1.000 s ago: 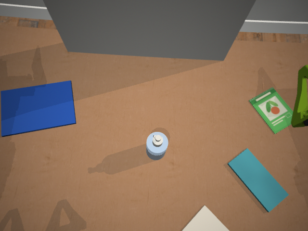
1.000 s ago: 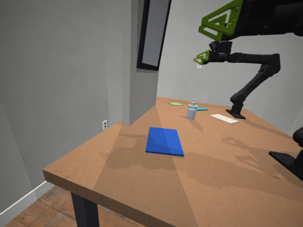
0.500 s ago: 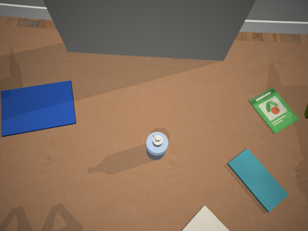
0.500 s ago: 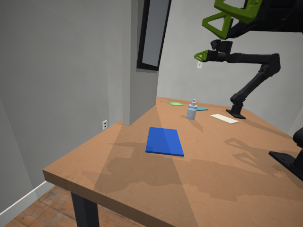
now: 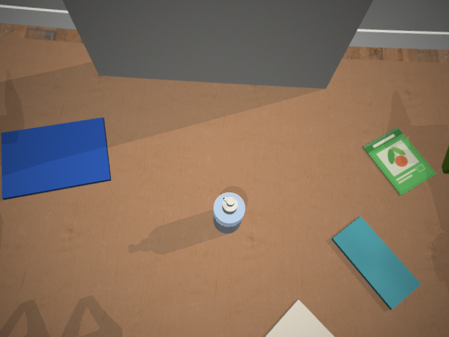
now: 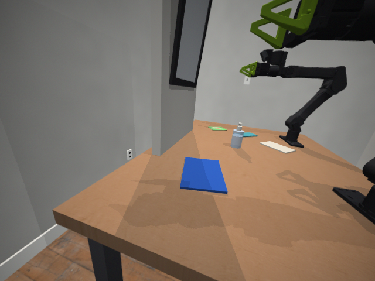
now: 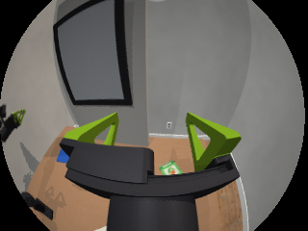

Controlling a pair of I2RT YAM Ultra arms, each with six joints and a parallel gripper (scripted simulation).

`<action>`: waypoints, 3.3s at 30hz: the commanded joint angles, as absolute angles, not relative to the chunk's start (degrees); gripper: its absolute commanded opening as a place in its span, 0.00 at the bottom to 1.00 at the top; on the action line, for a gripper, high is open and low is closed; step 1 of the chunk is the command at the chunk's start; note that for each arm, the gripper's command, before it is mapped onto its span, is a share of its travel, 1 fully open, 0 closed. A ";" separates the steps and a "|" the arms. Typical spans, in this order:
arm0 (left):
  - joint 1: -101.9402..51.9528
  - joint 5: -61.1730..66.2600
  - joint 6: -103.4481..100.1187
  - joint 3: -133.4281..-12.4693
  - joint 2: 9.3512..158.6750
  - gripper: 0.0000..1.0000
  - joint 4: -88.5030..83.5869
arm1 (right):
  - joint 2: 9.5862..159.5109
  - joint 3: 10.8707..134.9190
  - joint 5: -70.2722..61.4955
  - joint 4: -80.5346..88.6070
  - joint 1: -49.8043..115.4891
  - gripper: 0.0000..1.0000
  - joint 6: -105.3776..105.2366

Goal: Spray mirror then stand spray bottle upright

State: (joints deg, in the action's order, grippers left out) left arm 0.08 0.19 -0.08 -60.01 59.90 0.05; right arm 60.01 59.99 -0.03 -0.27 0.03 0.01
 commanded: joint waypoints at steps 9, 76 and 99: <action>-0.78 -0.36 0.27 -60.21 60.45 0.69 -0.13 | 59.38 61.30 0.23 -0.25 0.29 1.00 -0.39; -51.29 -31.10 0.01 -58.45 99.39 0.69 44.51 | 59.28 61.30 0.35 -0.43 0.44 1.00 -0.39; -68.96 -41.61 -0.01 -56.15 113.13 0.69 59.00 | 59.28 61.30 0.35 -0.43 0.44 1.00 -0.39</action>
State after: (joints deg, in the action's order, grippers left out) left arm -67.09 -39.05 -0.01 -56.38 111.79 55.05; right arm 60.01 59.99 -0.03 -0.16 -0.03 0.01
